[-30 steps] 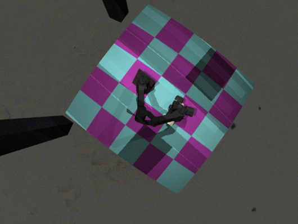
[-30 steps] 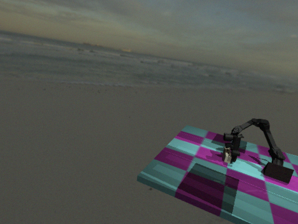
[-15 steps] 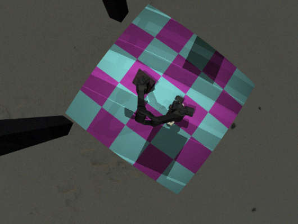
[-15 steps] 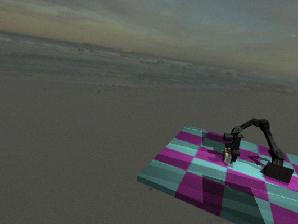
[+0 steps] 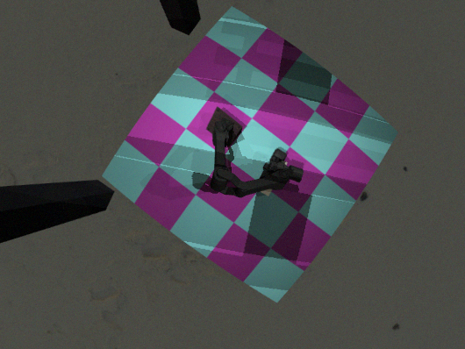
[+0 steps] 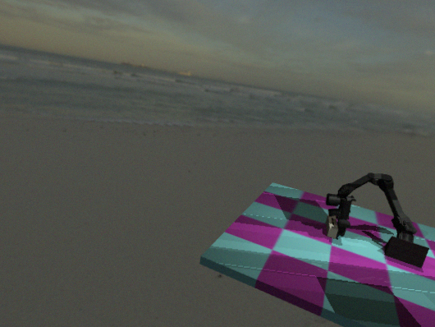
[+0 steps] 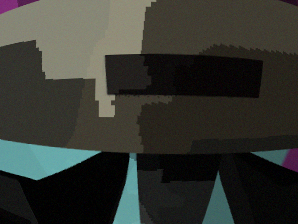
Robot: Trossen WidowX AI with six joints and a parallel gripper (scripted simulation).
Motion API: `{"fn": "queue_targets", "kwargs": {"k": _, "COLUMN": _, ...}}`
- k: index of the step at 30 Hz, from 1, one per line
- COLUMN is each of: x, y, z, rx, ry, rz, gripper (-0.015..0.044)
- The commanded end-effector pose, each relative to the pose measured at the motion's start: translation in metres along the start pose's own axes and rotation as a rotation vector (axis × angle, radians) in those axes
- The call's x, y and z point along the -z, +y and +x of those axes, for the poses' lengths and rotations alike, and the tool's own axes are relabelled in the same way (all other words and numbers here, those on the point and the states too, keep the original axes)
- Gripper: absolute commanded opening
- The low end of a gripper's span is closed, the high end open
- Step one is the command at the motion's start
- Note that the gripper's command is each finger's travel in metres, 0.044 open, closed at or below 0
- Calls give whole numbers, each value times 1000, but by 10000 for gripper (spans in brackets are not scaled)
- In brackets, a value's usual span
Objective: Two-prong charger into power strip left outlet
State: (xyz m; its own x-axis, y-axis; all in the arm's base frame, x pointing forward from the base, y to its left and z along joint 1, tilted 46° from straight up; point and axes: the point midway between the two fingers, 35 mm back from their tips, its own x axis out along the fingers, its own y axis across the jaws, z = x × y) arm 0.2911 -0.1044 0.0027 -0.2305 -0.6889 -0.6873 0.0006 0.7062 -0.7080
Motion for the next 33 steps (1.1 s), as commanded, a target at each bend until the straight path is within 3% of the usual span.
{"fn": "queue_targets", "kwargs": {"k": 1, "x": 0, "y": 0, "z": 0, "rx": 0, "ry": -1, "rz": 1, "gripper": 341}}
{"fn": "queue_targets", "kwargs": {"k": 5, "x": 0, "y": 0, "z": 0, "rx": 0, "ry": -1, "rz": 1, "gripper": 440}}
{"fn": "queue_targets", "kwargs": {"k": 33, "x": 8, "y": 0, "z": 1, "rx": 0, "ry": -12, "rz": 8, "gripper": 440}}
